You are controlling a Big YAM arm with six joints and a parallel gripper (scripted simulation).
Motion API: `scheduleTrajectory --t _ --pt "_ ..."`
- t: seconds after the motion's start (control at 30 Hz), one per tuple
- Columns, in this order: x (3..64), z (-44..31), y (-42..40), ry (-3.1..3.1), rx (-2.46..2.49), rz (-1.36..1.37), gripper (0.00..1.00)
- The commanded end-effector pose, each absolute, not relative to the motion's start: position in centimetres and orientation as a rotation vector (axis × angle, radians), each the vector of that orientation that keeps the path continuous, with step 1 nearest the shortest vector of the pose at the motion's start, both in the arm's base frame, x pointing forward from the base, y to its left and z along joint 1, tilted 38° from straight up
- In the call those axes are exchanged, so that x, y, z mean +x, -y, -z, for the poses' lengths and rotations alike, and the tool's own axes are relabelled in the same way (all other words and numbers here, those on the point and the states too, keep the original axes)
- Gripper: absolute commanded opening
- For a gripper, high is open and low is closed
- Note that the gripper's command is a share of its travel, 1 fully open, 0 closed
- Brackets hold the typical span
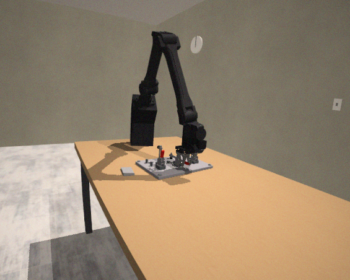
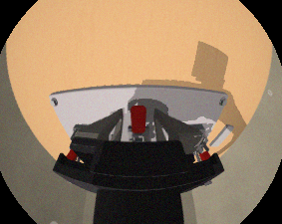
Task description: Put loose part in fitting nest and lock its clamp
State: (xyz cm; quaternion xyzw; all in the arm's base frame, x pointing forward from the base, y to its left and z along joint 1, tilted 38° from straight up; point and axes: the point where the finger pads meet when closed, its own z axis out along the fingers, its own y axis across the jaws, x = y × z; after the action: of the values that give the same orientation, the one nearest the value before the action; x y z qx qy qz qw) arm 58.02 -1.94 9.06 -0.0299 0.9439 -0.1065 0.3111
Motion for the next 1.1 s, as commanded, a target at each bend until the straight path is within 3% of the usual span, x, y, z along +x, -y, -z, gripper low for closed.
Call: scheduleTrajectory --t 0.0,0.73,0.77,1.07 --pt "58.90 -9.16 2.16 -2.497 -0.085 0.284 0.45" --pt "58.90 -9.16 2.16 -2.497 -0.085 0.284 0.45" --pt "58.90 -9.16 2.16 -2.497 -0.085 0.284 0.00" --pt "58.90 -9.16 2.17 -2.497 -0.076 0.282 0.00"
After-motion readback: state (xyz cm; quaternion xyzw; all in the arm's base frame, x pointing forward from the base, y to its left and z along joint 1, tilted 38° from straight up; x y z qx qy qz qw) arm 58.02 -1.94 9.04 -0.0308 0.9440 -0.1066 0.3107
